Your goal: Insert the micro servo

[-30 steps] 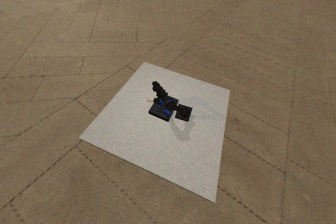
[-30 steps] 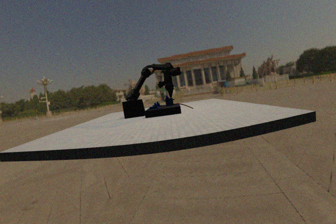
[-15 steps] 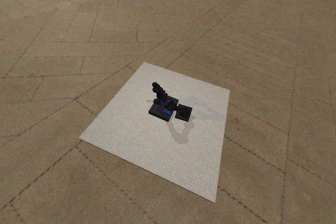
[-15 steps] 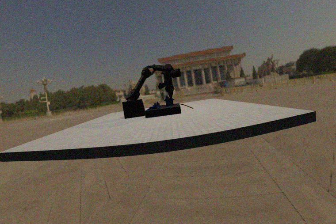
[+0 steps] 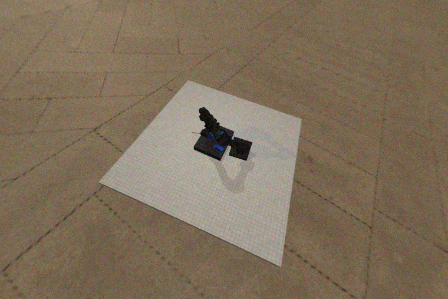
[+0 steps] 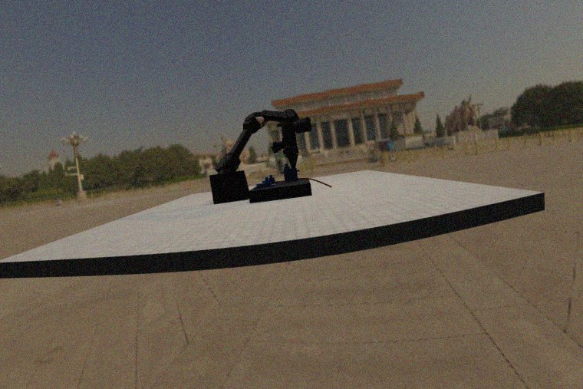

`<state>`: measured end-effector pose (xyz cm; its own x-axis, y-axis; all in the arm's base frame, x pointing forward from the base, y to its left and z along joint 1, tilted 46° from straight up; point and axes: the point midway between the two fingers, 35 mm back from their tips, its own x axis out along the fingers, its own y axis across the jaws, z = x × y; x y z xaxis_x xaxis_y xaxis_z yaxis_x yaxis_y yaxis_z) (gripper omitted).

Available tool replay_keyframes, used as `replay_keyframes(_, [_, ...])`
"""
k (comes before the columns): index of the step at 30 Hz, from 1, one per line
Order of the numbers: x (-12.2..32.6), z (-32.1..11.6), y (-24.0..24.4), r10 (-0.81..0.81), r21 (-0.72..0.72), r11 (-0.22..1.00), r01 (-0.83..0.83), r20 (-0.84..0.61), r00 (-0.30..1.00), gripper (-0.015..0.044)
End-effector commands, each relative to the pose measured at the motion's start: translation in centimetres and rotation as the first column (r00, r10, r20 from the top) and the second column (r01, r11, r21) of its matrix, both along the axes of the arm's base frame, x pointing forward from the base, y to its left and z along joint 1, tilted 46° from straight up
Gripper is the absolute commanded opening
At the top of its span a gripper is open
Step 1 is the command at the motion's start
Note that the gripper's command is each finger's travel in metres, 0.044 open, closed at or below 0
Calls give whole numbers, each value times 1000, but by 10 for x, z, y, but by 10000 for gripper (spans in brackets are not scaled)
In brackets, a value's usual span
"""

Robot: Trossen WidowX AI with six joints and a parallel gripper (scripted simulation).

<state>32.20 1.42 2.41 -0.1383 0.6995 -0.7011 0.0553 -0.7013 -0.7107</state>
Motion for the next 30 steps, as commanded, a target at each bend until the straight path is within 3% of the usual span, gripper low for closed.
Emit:
replay_keyframes(1, [3,11,-12,-1,-5,1000,1,10,1000,0])
replay_keyframes(30, [-27,13,-29,-1,-6,1000,1,8,1000,0])
